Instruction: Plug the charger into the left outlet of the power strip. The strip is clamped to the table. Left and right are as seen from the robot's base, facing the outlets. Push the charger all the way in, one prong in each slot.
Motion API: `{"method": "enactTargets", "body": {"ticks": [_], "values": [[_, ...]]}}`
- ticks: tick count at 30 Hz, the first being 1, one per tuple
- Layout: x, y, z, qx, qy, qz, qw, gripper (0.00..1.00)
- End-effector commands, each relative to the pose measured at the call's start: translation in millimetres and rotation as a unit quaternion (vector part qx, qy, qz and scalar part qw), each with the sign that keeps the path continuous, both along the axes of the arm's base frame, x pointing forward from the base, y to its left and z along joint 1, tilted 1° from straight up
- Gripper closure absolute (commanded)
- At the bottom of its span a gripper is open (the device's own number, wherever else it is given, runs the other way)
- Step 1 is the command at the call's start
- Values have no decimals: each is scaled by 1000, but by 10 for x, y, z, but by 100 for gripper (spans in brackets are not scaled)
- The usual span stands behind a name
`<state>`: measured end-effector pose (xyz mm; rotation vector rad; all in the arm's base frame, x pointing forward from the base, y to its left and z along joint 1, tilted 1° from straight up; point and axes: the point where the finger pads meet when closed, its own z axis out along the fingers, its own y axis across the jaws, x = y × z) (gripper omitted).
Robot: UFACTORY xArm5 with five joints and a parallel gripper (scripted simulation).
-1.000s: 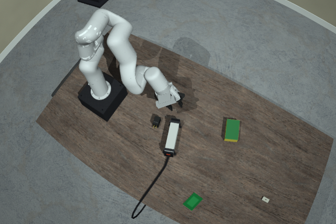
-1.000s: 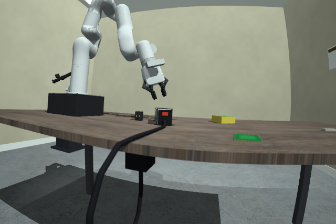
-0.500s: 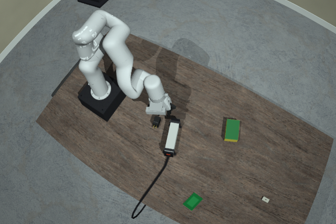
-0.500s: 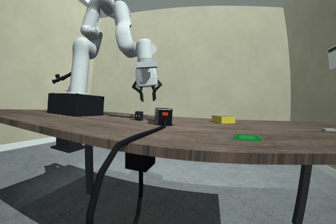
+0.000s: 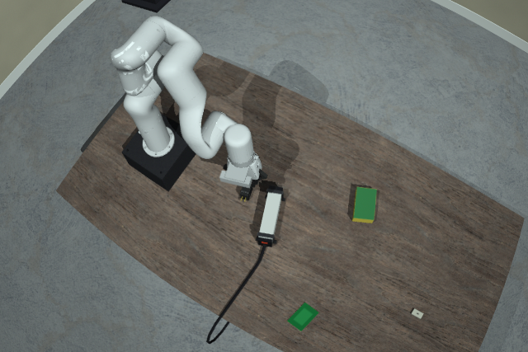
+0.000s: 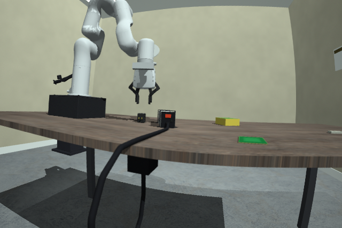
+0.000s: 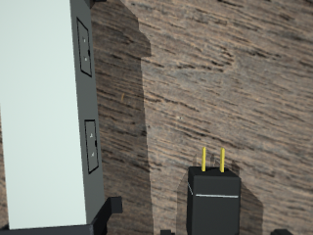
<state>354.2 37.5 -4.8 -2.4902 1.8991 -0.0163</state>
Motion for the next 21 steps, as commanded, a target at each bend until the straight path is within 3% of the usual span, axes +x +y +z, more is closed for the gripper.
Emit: {"method": "enactTargets", "body": {"ticks": [1,21], "values": [[-23,-30,4,-1,6,-9,1000,47],[-47,-50,-10,-1,12,-16,1000,47]]}}
